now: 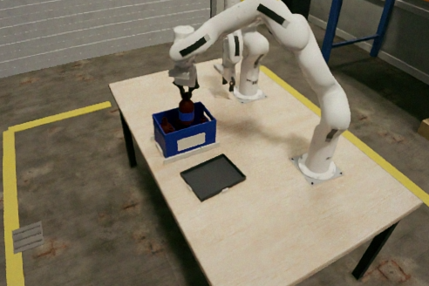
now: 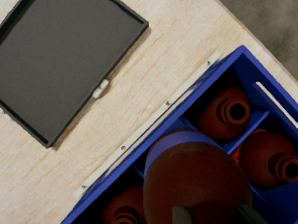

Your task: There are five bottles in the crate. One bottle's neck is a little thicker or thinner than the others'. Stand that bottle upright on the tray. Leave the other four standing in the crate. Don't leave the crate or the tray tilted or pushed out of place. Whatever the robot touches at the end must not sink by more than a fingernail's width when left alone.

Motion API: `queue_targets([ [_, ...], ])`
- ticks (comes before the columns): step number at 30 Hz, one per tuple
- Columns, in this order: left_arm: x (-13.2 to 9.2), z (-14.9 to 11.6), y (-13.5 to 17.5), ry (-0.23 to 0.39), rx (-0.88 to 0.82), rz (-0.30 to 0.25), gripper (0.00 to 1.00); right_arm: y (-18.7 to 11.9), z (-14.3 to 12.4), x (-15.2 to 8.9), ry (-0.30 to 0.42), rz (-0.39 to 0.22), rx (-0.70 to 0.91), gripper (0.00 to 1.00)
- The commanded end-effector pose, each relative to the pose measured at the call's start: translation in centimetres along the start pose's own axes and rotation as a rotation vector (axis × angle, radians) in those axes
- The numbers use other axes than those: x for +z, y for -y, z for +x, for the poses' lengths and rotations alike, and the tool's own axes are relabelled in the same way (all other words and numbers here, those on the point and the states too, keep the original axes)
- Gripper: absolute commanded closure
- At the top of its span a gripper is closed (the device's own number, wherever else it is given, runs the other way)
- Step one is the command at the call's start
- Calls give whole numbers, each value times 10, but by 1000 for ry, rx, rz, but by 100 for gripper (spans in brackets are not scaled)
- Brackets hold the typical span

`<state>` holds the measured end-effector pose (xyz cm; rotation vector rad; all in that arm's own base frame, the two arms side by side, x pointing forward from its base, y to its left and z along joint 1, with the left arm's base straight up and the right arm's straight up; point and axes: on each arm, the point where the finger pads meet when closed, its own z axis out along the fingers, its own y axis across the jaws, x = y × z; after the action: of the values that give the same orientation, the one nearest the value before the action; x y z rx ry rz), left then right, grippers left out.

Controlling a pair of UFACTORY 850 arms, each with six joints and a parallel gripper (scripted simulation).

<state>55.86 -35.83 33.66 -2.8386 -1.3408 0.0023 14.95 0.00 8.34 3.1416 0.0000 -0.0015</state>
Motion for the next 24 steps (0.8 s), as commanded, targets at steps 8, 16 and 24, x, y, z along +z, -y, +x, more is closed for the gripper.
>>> queue_targets([
  [8,-1,1,1,0,0,-3,100,0,1,0,-1,0,0,0],
  [16,-1,3,3,0,0,-3,100,0,1,0,-1,0,0,0],
  [24,-1,6,6,0,0,-3,100,0,1,0,-1,0,0,0],
])
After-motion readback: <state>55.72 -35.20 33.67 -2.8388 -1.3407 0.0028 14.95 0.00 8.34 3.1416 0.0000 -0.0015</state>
